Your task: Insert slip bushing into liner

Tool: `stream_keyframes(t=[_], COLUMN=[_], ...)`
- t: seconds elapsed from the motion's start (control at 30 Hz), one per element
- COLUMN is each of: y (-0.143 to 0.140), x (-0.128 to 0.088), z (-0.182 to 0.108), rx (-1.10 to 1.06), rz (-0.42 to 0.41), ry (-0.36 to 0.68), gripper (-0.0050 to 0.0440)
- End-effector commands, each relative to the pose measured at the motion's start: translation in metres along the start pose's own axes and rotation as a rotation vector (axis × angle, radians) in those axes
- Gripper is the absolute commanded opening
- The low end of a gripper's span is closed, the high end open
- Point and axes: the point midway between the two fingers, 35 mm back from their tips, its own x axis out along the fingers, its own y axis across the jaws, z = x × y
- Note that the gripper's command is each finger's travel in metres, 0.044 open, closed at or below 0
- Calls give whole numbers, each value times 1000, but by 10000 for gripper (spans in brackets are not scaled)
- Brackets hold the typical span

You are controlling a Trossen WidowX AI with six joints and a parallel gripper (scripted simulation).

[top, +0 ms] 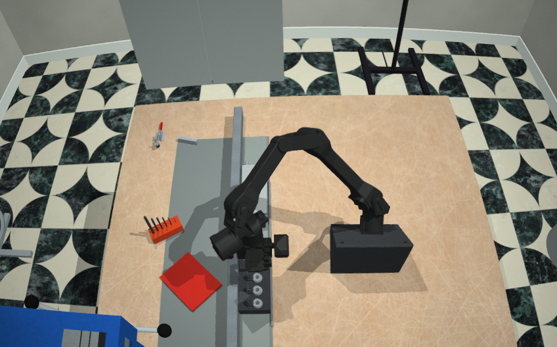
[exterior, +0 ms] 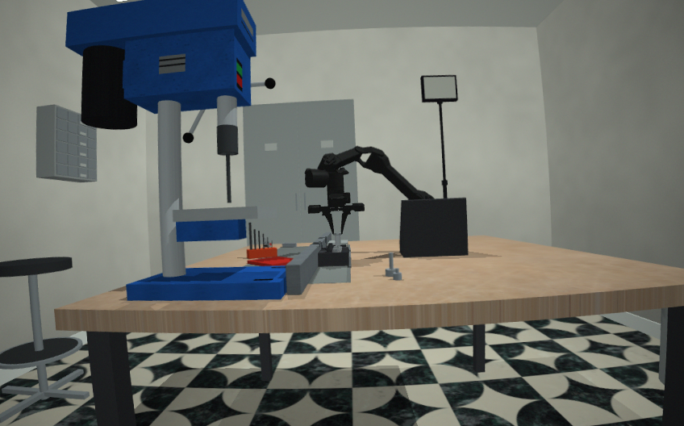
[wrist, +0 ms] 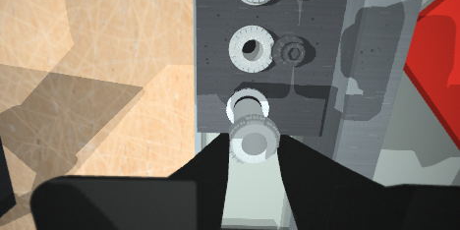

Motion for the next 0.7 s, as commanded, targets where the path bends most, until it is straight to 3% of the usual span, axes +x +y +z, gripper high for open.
stream_keyframes(t=[0.0,0.67], y=[-3,-6], x=[-7,-7], z=[-2,1], rx=[12,13], rz=[-17,-19], ry=[-10,-11], gripper=[-50,-50])
